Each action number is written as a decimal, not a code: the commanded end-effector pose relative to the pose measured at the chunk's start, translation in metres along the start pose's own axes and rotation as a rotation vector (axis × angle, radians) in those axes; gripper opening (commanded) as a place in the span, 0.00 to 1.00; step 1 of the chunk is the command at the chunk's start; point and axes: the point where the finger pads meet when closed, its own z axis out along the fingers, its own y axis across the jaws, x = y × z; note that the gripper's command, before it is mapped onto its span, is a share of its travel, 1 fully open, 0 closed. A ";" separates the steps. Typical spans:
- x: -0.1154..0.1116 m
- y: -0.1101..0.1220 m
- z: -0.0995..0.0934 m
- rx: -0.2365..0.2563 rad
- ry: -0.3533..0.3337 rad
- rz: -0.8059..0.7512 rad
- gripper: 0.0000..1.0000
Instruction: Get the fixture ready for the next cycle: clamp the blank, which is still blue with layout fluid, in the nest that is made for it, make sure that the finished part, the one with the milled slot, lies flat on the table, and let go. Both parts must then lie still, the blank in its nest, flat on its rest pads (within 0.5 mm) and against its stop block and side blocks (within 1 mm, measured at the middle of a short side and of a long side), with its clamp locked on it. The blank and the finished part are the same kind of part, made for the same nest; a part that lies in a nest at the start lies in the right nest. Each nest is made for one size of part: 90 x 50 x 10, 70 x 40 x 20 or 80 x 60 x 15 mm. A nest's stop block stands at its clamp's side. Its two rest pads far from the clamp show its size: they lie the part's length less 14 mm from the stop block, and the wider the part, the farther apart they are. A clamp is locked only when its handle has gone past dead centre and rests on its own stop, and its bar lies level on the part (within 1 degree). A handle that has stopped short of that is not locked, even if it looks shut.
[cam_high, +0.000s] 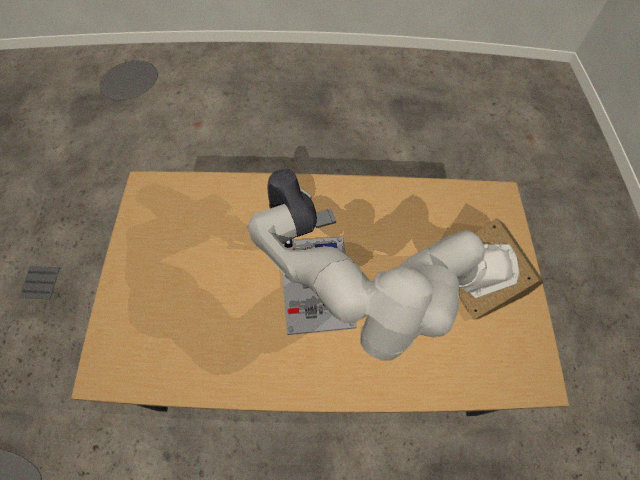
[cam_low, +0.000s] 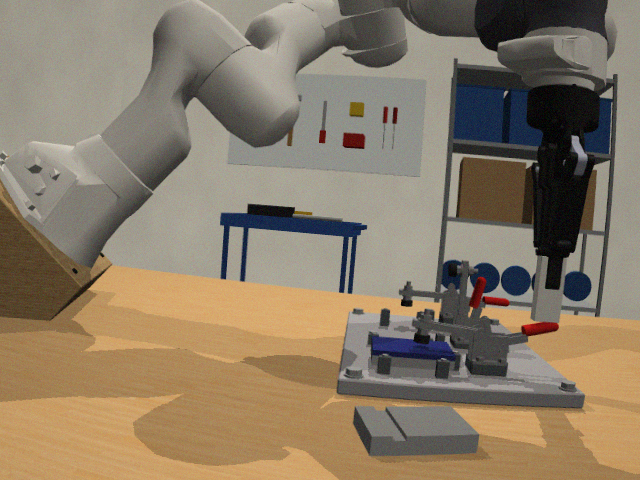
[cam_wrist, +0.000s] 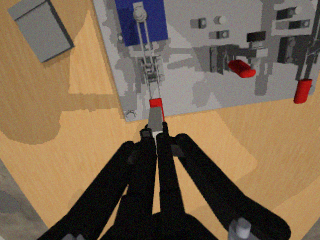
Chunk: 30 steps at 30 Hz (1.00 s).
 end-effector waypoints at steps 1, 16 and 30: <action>-0.001 0.000 0.001 -0.001 -0.003 -0.002 0.00; -0.001 0.000 0.003 -0.001 -0.003 -0.002 0.00; -0.001 0.000 0.005 -0.001 -0.003 -0.002 0.00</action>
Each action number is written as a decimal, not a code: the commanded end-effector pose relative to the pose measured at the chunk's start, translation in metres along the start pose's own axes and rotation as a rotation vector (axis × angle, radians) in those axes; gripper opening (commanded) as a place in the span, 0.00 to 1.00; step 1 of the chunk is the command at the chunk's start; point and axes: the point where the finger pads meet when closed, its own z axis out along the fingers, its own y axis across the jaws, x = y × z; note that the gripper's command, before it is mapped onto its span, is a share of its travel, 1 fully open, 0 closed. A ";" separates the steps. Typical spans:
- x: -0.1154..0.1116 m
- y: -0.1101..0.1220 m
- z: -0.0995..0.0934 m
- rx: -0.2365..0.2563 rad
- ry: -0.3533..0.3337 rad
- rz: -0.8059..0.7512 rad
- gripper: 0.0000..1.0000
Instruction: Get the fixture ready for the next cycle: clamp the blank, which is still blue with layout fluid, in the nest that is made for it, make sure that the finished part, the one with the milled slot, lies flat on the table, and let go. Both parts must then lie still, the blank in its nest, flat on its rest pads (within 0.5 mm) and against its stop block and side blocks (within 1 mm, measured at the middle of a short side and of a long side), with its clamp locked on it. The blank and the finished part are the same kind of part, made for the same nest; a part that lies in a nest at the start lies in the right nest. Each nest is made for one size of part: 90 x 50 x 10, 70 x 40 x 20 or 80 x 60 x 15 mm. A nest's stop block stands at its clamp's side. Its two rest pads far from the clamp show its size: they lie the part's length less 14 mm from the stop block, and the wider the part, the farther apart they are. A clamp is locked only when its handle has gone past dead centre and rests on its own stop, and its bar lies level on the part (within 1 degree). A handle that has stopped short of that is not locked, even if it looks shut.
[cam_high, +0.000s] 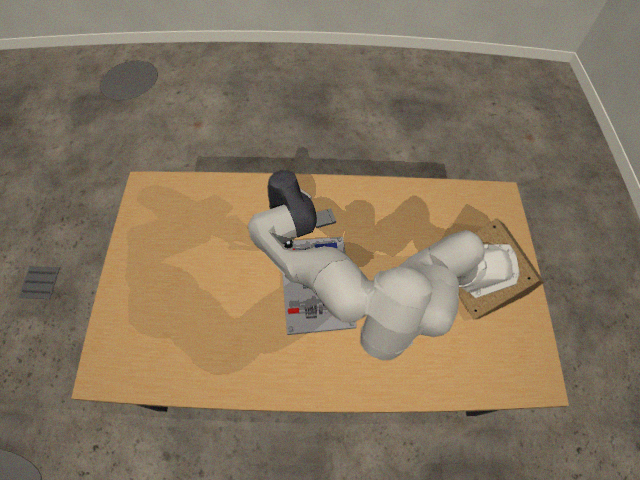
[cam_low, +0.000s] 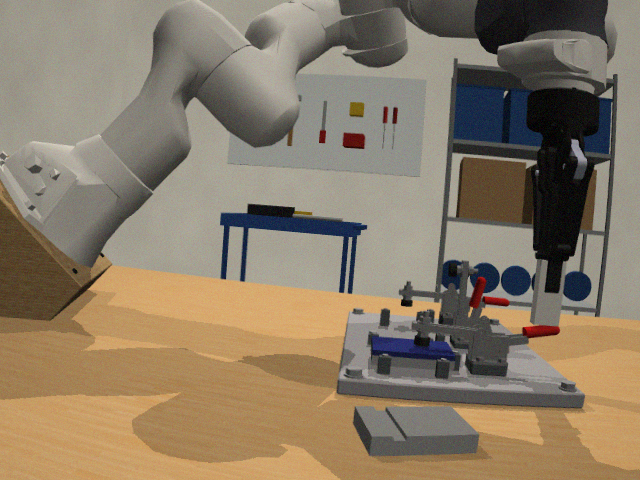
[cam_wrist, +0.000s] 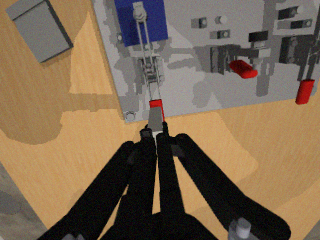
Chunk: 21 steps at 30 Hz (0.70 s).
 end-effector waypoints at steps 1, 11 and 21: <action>-0.001 0.000 0.002 -0.001 -0.003 -0.002 0.00; -0.001 0.000 0.002 -0.001 -0.003 -0.002 0.00; -0.001 0.000 0.004 -0.001 -0.003 -0.002 0.00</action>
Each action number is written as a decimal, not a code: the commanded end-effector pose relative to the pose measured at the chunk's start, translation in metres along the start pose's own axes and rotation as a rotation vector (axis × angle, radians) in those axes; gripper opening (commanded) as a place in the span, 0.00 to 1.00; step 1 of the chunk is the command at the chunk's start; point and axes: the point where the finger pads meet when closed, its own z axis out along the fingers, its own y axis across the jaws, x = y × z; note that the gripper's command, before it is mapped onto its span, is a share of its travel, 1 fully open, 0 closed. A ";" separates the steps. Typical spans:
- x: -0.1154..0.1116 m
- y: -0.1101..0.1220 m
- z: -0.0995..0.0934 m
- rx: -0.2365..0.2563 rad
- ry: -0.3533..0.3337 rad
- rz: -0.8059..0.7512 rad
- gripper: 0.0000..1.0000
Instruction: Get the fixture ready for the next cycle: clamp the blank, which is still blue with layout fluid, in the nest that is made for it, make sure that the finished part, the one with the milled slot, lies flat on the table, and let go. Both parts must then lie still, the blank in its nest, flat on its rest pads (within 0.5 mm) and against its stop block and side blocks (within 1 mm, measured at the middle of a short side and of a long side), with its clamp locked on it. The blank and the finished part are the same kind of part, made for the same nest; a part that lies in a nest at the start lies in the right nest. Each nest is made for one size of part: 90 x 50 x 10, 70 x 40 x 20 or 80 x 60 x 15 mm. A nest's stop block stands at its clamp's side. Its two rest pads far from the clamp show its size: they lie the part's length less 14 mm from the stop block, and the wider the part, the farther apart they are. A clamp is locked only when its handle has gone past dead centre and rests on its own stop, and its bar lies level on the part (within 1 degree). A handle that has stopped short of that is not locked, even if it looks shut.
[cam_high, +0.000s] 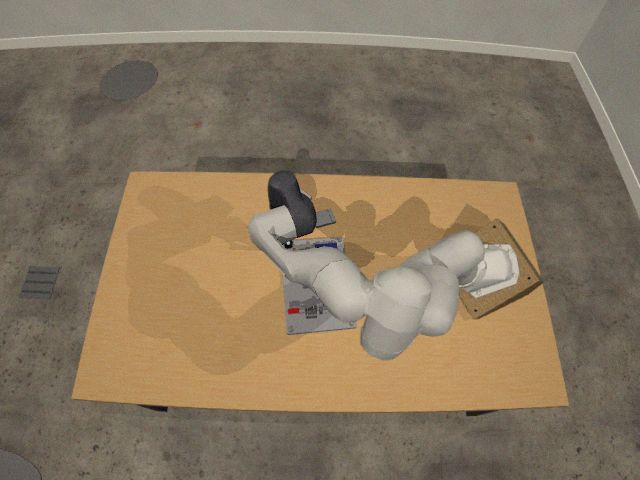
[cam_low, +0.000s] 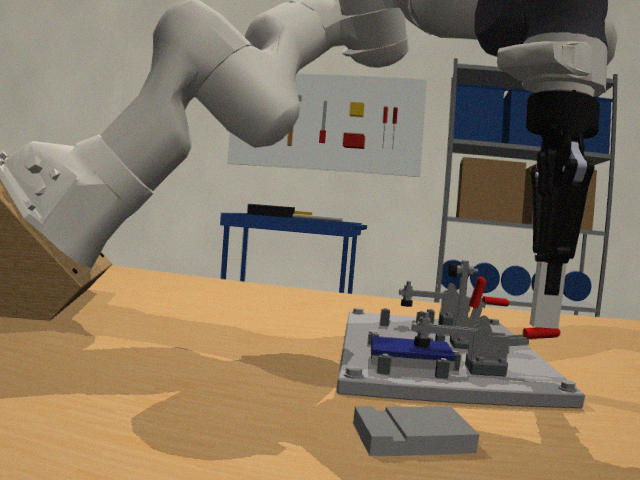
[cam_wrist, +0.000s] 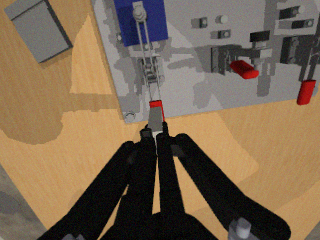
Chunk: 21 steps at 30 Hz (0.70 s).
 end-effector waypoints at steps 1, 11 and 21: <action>-0.001 0.000 0.001 -0.001 -0.003 -0.002 0.00; -0.001 0.000 0.002 -0.001 -0.003 -0.002 0.00; -0.001 0.000 0.003 -0.001 -0.003 -0.002 0.00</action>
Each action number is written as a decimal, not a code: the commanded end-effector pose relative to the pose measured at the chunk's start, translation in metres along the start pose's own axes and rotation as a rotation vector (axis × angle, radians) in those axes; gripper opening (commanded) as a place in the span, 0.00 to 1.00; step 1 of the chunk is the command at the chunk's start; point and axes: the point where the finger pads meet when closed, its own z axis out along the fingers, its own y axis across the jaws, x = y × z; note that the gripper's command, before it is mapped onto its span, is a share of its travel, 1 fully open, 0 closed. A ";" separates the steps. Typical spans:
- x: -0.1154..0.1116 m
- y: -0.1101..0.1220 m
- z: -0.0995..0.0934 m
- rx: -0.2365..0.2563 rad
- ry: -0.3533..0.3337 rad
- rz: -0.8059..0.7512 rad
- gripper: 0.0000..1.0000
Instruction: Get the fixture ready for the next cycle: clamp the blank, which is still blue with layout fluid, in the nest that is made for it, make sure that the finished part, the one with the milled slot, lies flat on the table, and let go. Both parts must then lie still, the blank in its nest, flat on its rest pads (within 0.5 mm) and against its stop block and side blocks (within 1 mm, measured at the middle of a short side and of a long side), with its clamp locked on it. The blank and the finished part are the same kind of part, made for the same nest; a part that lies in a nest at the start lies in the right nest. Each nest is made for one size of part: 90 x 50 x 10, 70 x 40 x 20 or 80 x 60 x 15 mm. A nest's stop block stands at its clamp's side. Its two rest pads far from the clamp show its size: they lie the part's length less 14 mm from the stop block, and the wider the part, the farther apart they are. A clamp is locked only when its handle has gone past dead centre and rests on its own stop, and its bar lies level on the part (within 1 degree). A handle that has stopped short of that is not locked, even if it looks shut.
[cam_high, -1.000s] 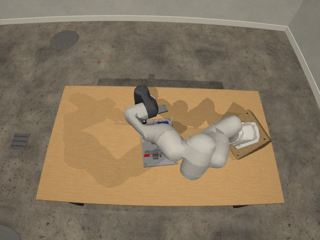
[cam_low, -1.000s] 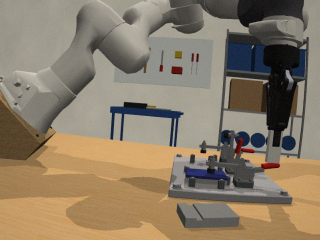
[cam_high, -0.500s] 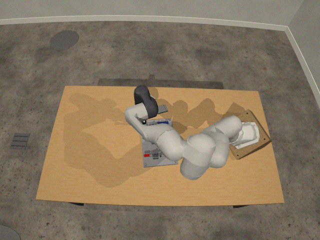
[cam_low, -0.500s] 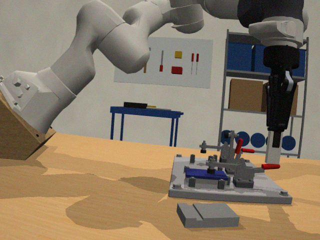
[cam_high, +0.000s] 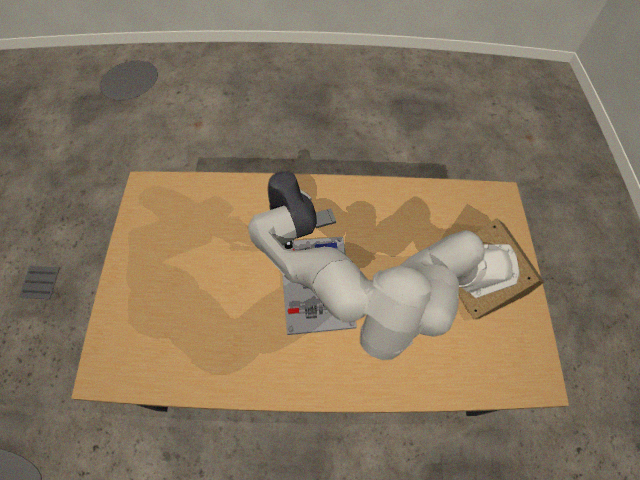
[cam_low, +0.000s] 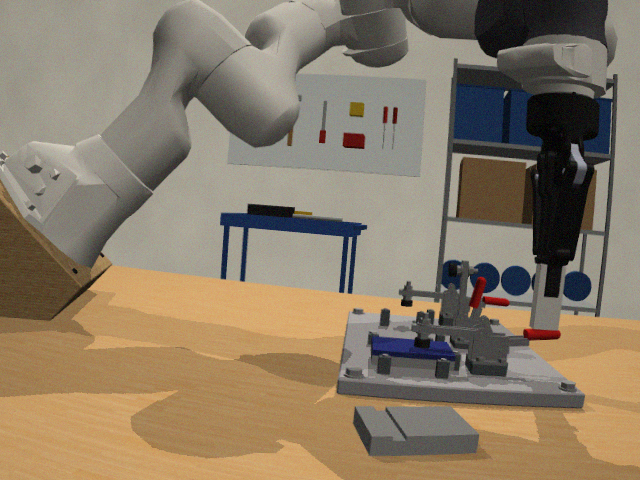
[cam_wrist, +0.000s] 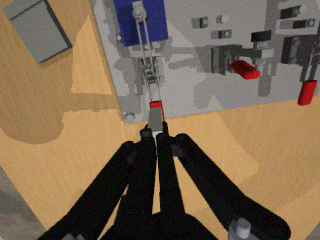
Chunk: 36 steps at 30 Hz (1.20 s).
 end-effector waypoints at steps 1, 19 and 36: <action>-0.001 0.000 0.001 -0.001 -0.003 -0.002 0.00; -0.001 0.000 0.003 -0.001 -0.003 -0.002 0.00; -0.001 0.000 0.005 -0.001 -0.003 -0.002 0.00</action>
